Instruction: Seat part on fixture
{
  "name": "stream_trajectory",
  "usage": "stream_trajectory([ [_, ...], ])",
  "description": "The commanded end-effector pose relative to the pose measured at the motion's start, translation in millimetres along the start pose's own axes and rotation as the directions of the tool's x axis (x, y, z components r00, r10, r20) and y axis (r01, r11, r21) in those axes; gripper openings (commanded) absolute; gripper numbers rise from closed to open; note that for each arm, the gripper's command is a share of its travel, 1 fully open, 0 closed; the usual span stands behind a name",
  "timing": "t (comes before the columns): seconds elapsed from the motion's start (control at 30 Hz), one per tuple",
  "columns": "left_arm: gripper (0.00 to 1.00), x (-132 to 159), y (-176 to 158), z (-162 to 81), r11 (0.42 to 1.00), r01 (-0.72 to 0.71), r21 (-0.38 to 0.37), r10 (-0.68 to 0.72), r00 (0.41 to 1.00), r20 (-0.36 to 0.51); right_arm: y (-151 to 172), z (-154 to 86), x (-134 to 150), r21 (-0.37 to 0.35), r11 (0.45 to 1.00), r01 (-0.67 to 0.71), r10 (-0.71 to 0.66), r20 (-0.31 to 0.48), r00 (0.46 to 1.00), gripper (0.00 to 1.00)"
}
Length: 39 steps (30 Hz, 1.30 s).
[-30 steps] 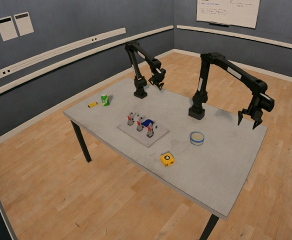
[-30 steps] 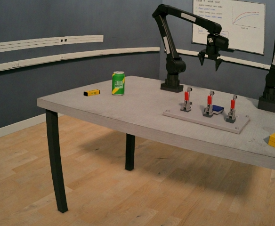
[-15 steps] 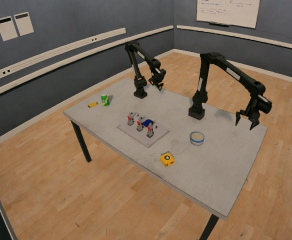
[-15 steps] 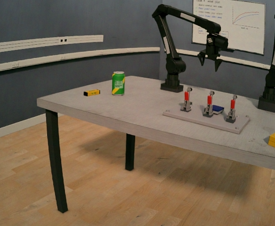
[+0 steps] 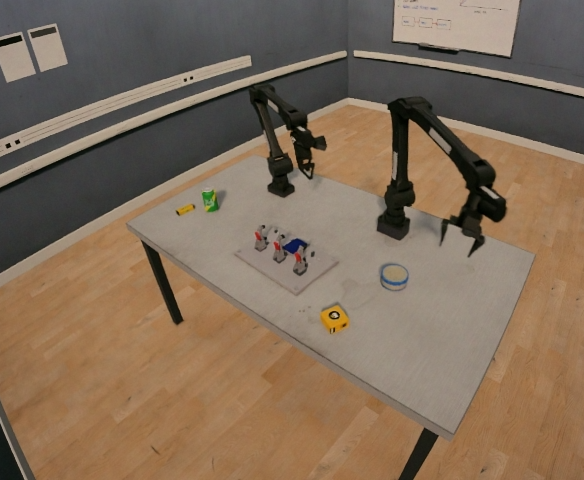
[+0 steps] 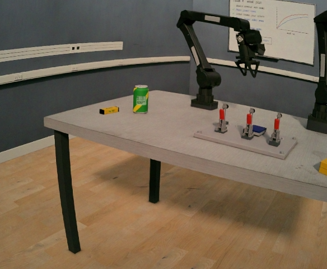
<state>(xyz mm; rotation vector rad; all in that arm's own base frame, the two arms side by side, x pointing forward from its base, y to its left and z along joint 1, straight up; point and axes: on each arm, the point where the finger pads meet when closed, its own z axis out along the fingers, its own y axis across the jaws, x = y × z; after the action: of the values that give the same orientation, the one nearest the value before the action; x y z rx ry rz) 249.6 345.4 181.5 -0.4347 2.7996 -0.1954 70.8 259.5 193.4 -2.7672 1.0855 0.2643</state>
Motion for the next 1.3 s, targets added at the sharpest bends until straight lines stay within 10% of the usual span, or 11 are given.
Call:
stream_trajectory([
  [0.0, 1.00, -1.7, -28.6, 1.6, 0.998, -0.060, -0.013, 0.061, 0.998, 0.033, -11.0, -10.6, 8.5, 0.109, 0.969, -0.221, 0.219, 0.028, 0.975, 1.00],
  [0.4, 1.00, 9.2, -117.8, 29.2, 0.984, -0.176, 0.005, 0.175, 0.980, 0.094, -43.1, -59.5, 19.7, 0.303, 0.752, -0.585, 0.529, 0.251, 0.811, 1.00],
  [0.57, 1.00, 33.9, -182.2, 62.4, 0.969, -0.244, 0.046, 0.238, 0.966, 0.106, -55.3, -88.5, 35.0, 0.342, 0.557, -0.757, 0.634, 0.413, 0.654, 1.00],
  [0.87, 1.00, 56.2, -286.0, 102.1, 0.930, -0.357, 0.086, 0.340, 0.926, 0.163, -62.4, -130.2, 51.9, 0.270, 0.248, -0.930, 0.657, 0.659, 0.366, 1.00],
  [1.13, 1.00, 79.8, -370.7, 145.6, 0.874, -0.471, 0.118, 0.449, 0.876, 0.174, -63.4, -163.8, 64.9, 0.196, 0.085, -0.977, 0.588, 0.782, 0.208, 1.00],
  [1.27, 1.00, 79.7, -426.5, 156.2, 0.820, -0.561, 0.117, 0.527, 0.818, 0.228, -62.4, -170.0, 64.8, 0.204, 0.082, -0.976, 0.564, 0.797, 0.214, 1.00],
])
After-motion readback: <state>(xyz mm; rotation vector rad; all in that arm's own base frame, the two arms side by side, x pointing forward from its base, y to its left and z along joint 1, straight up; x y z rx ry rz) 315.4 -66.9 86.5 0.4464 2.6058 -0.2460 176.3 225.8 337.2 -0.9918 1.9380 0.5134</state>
